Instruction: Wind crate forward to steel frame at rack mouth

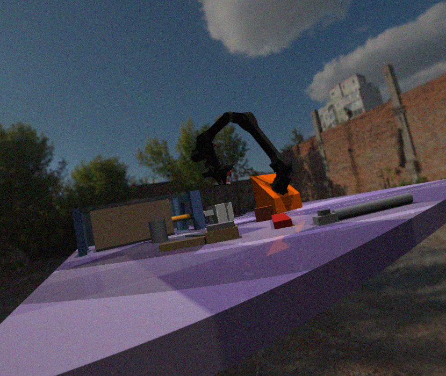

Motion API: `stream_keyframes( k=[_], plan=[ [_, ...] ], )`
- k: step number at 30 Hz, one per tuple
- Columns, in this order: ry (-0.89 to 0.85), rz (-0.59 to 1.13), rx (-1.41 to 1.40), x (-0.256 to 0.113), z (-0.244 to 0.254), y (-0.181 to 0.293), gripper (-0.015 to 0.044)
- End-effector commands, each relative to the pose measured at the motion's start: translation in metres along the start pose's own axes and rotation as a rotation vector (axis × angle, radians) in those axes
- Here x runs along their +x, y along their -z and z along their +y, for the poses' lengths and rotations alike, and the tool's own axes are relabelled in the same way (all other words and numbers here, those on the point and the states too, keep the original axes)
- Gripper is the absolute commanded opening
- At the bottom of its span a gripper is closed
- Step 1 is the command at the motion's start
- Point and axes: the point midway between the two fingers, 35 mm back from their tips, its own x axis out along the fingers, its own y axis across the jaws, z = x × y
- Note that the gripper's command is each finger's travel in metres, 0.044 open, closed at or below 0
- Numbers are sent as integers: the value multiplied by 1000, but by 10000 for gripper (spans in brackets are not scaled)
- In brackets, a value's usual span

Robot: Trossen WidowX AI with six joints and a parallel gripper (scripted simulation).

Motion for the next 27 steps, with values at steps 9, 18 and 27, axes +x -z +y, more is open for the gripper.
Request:
stream_keyframes(
  k=[9, 18, 27],
  plan=[
    [4, 5, 4, 18, 1, -7, 0],
    [4, 4, 1, 31, 5, -11, 0],
    [5, 3, -2, 33, 5, -14, 0]
  ],
)
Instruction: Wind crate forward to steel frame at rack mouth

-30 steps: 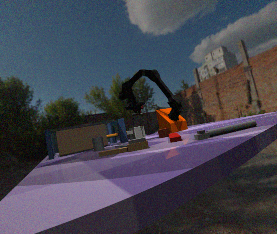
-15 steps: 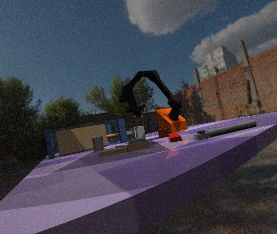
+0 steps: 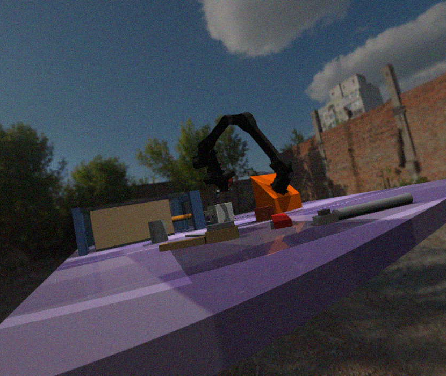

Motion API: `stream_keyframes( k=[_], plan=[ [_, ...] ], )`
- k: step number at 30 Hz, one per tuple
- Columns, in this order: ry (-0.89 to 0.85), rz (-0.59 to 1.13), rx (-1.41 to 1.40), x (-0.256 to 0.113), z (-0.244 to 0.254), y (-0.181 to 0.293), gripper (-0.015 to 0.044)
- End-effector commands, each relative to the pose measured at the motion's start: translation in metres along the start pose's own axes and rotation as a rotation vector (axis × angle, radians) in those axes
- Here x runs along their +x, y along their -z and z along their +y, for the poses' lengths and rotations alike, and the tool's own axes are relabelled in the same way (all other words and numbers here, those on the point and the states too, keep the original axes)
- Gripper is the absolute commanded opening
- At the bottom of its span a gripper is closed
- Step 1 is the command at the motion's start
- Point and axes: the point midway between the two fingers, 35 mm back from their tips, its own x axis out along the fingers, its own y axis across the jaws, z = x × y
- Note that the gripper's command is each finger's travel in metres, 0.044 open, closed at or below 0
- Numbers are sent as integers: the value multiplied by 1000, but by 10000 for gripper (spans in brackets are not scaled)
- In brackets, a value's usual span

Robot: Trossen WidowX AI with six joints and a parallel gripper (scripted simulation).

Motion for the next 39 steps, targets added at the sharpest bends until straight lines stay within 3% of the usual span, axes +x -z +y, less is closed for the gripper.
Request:
stream_keyframes(
  k=[1, 39],
  plan=[
    [2, -3, 4, 0, -1, -2, 0],
    [-1, -1, -5, 22, 2, -11, 0]
  ],
)
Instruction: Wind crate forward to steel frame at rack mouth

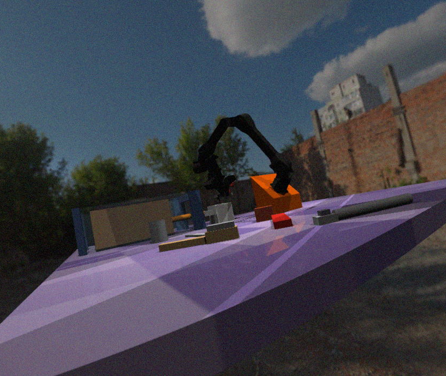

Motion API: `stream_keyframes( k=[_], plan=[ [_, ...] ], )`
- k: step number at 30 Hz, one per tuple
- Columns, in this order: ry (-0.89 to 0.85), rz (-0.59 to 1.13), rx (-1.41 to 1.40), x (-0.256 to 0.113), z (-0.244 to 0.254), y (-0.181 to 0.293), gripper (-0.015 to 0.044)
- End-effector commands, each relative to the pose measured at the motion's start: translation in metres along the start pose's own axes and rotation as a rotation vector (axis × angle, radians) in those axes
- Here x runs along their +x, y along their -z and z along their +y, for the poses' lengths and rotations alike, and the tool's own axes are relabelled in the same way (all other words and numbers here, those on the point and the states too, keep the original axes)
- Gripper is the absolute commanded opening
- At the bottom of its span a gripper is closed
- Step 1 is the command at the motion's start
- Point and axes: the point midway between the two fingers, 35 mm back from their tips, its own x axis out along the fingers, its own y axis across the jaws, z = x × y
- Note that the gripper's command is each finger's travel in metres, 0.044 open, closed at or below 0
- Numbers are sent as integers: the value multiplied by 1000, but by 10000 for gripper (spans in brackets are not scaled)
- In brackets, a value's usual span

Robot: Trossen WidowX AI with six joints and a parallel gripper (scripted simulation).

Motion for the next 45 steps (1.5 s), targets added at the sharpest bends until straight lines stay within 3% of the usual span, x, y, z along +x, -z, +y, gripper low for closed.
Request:
stream_keyframes(
  k=[1, 45],
  plan=[
    [2, -3, 2, 1, 0, -1, 0],
    [4, -4, -4, 10, 2, -4, 0]
  ],
)
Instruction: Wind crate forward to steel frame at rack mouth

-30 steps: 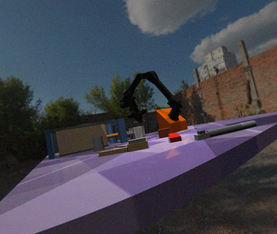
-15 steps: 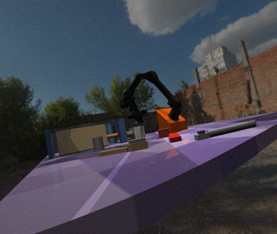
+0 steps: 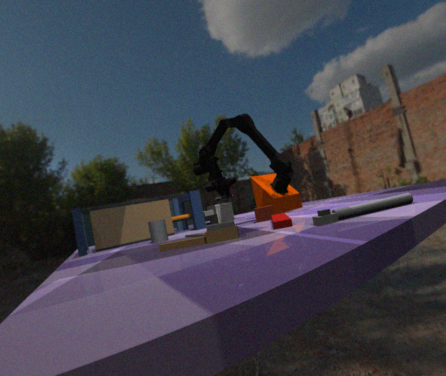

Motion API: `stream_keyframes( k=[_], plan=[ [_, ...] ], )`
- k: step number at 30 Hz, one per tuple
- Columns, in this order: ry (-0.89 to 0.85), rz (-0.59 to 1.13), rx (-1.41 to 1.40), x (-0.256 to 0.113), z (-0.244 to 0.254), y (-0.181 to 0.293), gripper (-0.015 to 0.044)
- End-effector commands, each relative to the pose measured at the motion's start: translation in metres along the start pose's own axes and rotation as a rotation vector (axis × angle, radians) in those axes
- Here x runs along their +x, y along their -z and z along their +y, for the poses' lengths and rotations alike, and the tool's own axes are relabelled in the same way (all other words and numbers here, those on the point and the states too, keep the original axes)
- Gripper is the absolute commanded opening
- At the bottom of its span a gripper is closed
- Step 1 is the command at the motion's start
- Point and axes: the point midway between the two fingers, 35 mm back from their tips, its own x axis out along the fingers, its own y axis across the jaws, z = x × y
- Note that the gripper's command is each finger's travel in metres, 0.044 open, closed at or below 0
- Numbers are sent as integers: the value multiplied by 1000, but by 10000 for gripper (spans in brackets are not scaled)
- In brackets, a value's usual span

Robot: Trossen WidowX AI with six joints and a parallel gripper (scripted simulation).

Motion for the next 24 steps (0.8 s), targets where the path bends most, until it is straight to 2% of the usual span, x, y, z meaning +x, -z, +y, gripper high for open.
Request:
stream_keyframes(
  k=[1, 24],
  plan=[
    [2, -3, 3, 1, 0, -1, 0],
    [3, -3, 0, 5, 1, -3, 0]
  ],
)
